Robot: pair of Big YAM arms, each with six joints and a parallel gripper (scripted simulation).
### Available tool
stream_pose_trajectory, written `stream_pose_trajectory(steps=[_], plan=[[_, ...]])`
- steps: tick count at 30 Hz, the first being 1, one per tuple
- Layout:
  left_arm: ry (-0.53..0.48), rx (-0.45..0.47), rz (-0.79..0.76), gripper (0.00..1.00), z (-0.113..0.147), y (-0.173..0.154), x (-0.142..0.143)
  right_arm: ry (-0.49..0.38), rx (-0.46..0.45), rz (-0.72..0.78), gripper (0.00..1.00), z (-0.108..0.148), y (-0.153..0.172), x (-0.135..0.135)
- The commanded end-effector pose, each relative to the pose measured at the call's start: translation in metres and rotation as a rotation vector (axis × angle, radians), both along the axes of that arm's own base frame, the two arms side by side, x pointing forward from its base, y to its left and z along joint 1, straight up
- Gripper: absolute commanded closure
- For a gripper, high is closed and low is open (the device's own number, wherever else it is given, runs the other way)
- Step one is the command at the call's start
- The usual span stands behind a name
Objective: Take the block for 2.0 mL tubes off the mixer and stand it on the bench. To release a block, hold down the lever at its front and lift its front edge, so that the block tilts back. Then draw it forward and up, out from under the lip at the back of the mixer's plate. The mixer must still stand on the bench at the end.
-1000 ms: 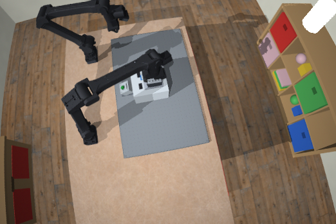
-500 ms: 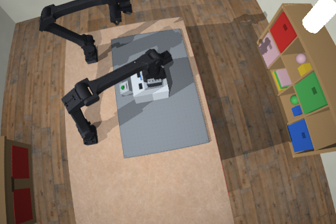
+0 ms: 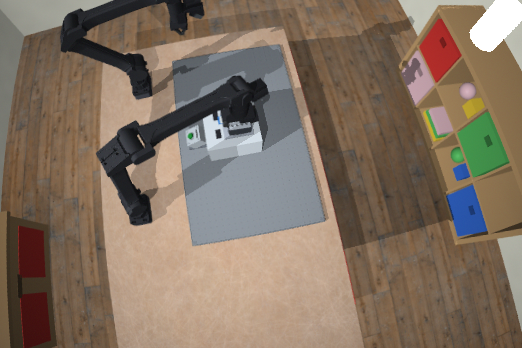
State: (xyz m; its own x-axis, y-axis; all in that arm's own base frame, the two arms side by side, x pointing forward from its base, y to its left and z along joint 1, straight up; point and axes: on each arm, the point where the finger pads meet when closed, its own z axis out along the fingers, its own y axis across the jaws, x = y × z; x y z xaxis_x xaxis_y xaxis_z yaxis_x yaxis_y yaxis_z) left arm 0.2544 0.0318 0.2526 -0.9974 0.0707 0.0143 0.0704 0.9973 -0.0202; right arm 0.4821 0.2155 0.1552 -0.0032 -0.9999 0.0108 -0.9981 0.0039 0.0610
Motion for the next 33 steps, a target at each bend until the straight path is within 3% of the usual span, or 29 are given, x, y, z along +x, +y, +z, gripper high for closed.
stream_pose_trajectory(steps=[1, 14, 33], plan=[[-0.089, 0.015, -0.007, 1.0, 0.028, -0.003, 0.016, 0.014, 0.023, 0.024, 1.0, 0.012, 0.02, 0.002], [-0.06, 0.01, 0.008, 1.0, 0.02, -0.007, 0.021, -0.025, 0.024, 0.019, 1.0, 0.018, 0.017, -0.005], [-0.089, 0.013, -0.006, 1.0, 0.027, -0.008, 0.016, -0.012, 0.019, 0.035, 1.0, 0.012, 0.014, -0.012]])
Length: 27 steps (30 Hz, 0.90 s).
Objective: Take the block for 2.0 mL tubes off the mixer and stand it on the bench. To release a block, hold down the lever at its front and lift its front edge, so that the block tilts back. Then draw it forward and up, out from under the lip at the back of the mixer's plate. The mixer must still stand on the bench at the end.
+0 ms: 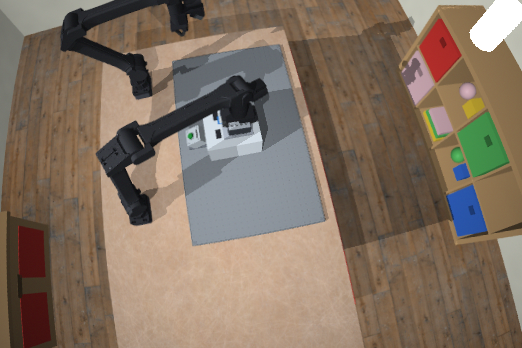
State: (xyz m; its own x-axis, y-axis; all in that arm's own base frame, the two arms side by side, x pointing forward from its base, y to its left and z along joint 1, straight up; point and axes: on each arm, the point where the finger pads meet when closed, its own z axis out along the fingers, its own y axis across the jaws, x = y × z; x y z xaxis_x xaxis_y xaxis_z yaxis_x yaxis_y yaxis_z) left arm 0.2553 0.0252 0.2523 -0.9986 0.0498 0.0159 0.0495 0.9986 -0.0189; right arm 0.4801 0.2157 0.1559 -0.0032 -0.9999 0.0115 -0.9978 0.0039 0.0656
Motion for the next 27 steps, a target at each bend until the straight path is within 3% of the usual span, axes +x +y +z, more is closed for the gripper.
stream_pose_trajectory(steps=[1, 27], plan=[[-0.09, 0.013, -0.03, 1.0, 0.0276, -0.0011, 0.015, -0.016, 0.019, 0.035, 1.0, 0.0108, 0.0136, -0.0108], [-0.06, 0.007, -0.021, 1.0, 0.0198, -0.0009, 0.0185, 0.014, 0.005, 0.034, 1.0, 0.01, 0.0099, -0.0184]])
